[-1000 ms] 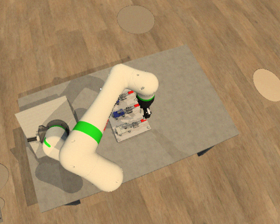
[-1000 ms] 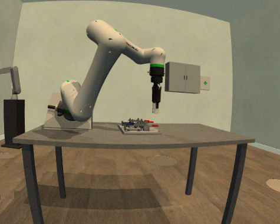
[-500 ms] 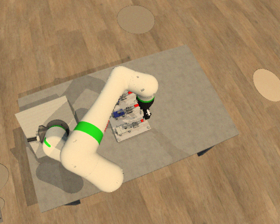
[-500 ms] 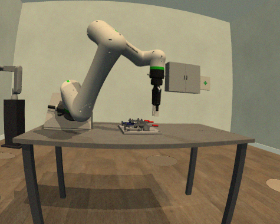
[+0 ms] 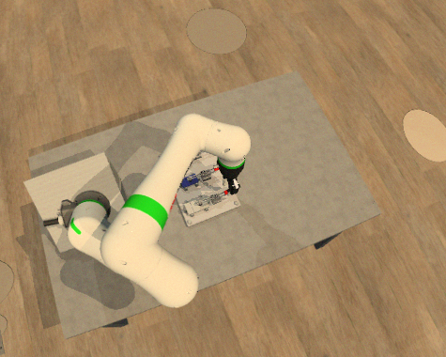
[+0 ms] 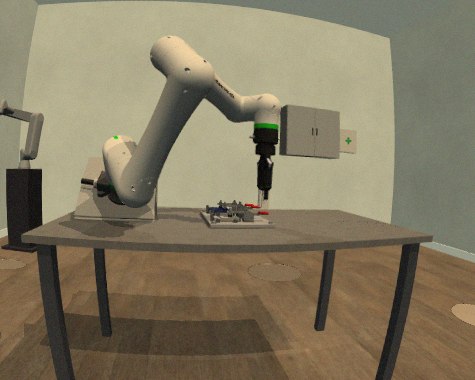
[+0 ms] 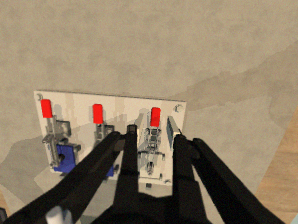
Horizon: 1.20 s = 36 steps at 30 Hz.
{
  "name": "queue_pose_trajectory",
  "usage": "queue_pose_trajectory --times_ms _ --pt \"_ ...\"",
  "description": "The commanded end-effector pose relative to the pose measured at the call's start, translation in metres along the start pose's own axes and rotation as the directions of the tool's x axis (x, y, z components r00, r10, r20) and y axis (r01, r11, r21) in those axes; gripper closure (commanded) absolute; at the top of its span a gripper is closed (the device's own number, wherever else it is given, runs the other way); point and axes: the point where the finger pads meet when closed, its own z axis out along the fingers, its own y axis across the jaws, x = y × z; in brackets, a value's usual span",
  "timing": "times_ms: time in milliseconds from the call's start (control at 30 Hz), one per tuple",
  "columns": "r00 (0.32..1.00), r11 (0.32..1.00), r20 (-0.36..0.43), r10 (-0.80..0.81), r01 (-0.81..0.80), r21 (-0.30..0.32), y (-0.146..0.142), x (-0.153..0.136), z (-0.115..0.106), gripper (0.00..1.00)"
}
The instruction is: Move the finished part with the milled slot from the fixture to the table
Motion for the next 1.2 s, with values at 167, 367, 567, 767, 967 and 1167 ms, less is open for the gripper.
queue_pose_trajectory --times_ms 167,367,567,767,967,1167 --pt "1.000 1.000 -0.001 0.000 0.000 0.000 0.0000 0.0003 0.0070 0.72" --pt "1.000 1.000 -0.001 0.000 0.000 0.000 0.0000 0.0003 0.0072 0.72" --pt "1.000 1.000 -0.001 0.000 0.000 0.000 0.0000 0.0003 0.0072 0.72" --pt "1.000 1.000 -0.001 0.000 0.000 0.000 0.0000 0.0003 0.0072 0.72" --pt "1.000 1.000 -0.001 0.000 0.000 0.000 0.0000 0.0003 0.0071 0.72" --pt "1.000 1.000 -0.001 0.000 0.000 0.000 0.0000 0.0003 0.0071 0.72"
